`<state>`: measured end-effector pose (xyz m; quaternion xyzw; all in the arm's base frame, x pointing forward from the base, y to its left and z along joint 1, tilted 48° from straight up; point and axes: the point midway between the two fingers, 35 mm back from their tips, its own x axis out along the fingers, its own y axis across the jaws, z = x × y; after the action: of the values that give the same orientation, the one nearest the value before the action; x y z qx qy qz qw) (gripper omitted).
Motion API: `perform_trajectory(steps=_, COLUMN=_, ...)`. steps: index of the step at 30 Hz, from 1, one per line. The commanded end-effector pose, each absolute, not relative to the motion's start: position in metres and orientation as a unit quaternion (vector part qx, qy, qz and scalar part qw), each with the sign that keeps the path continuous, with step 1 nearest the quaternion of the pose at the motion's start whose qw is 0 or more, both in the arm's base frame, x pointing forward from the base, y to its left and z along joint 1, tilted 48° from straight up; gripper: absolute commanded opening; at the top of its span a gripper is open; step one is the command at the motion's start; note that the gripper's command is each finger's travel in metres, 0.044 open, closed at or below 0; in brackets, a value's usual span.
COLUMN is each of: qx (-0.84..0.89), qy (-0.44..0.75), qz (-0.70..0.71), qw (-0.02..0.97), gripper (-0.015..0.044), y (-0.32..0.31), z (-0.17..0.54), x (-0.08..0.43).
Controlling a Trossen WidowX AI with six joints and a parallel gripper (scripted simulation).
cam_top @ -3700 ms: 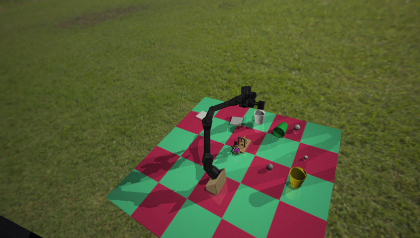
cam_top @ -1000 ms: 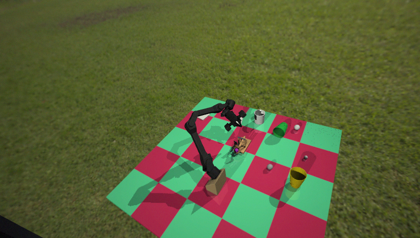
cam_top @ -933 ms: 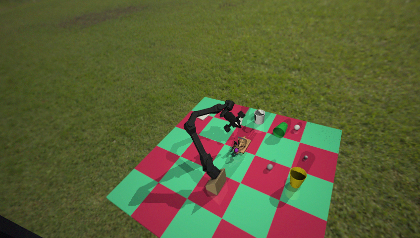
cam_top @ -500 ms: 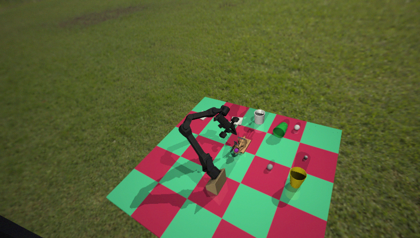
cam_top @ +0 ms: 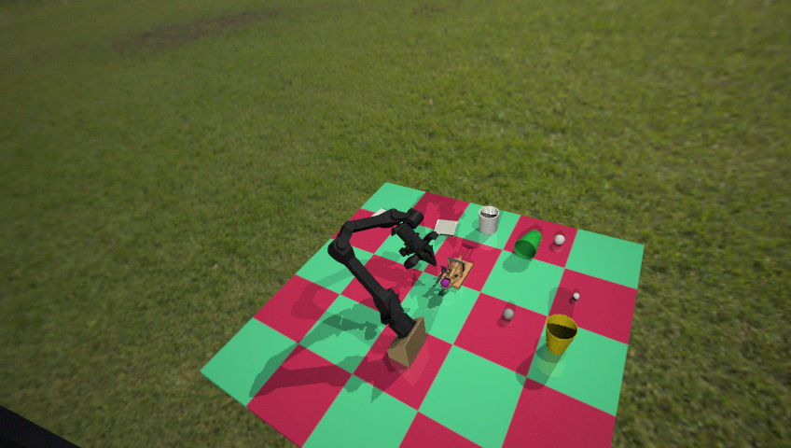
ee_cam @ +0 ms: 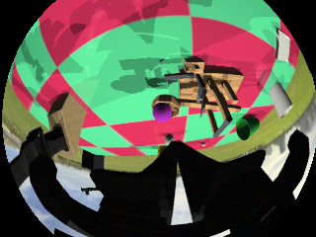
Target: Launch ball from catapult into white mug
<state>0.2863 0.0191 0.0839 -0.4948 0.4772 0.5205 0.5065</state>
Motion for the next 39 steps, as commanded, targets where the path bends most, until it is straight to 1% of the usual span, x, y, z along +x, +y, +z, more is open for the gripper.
perform_trajectory(steps=1, qx=-0.503, qy=0.474, qz=0.523, qw=0.498, gripper=0.0000, y=0.019, z=0.086, x=0.283)
perform_trajectory(steps=39, qx=-0.503, qy=0.473, qz=0.524, qw=0.499, gripper=0.0000, y=0.064, z=0.045, x=0.286)
